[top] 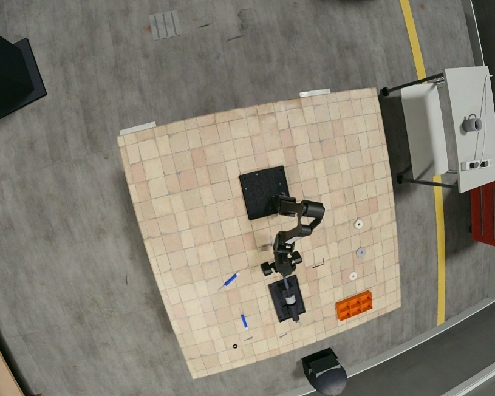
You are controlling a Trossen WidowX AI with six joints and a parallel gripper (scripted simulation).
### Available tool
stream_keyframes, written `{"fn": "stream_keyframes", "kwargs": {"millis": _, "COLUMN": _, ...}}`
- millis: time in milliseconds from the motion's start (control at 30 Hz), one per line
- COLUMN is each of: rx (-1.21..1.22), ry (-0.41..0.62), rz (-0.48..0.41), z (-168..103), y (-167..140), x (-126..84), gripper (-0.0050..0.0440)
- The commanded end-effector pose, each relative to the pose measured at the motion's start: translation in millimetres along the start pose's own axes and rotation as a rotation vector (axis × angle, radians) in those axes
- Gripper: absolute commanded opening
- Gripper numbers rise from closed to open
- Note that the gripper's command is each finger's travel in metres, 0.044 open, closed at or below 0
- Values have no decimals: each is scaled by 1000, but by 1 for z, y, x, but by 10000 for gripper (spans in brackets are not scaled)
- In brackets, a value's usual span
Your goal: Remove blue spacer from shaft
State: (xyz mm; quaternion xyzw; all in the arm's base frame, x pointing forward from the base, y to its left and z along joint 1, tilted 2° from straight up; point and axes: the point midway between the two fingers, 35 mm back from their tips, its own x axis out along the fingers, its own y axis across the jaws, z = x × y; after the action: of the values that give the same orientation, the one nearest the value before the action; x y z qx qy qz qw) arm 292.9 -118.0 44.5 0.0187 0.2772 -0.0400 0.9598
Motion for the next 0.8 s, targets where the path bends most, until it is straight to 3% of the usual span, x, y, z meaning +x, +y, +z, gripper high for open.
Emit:
{"fn": "stream_keyframes", "kwargs": {"millis": 0, "rx": -17, "ry": -30, "rz": 0, "z": 9, "y": -1, "x": -3, "gripper": -50}}
{"fn": "stream_keyframes", "kwargs": {"millis": 767, "rx": -12, "ry": -24, "rz": 1, "z": 8, "y": -1, "x": -1, "gripper": -50}}
